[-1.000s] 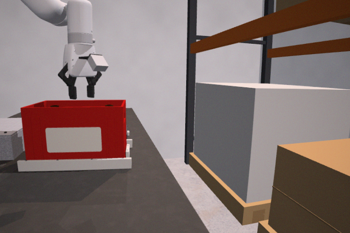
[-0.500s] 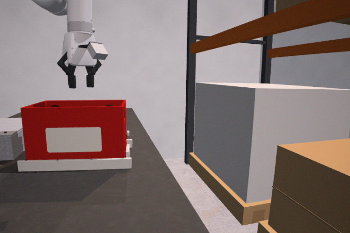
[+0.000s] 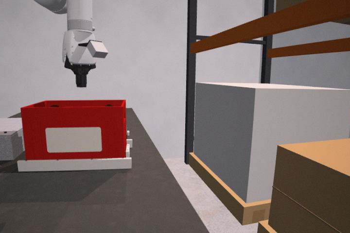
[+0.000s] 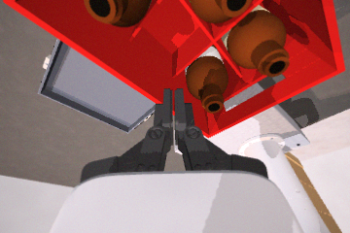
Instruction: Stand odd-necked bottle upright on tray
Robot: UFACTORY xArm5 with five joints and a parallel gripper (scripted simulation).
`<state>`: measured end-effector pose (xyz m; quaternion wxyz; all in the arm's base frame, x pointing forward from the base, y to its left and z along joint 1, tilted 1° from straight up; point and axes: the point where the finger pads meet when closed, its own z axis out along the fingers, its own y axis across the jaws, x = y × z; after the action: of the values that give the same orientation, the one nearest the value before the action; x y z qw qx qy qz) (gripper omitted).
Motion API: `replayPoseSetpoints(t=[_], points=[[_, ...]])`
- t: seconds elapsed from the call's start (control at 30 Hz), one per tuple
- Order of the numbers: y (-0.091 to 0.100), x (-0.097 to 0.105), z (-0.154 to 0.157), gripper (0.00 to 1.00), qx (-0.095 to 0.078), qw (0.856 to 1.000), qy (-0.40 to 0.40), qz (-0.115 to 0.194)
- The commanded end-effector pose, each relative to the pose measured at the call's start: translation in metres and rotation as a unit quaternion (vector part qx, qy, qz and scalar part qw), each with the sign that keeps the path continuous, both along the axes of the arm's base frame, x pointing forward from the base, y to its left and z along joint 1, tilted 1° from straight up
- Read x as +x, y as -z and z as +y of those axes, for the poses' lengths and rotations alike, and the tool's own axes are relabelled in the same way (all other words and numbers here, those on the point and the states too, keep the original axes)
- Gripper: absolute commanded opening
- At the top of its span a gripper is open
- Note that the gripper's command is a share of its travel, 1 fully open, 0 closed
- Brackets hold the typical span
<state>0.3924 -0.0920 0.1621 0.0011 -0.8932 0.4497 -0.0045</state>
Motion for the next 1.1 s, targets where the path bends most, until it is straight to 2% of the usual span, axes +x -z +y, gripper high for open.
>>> replayPoseSetpoints(t=[0.0,0.83,0.93,1.07], points=[[-0.001,0.001,0.000,0.00,0.000,1.000,0.000,-0.002],[-0.002,0.002,-0.001,0.00,0.000,1.000,0.000,-0.002],[-0.006,0.030,-0.032,0.00,-0.001,1.000,0.000,-0.002],[-0.006,0.044,-0.049,0.00,-0.001,1.000,0.000,-0.002]])
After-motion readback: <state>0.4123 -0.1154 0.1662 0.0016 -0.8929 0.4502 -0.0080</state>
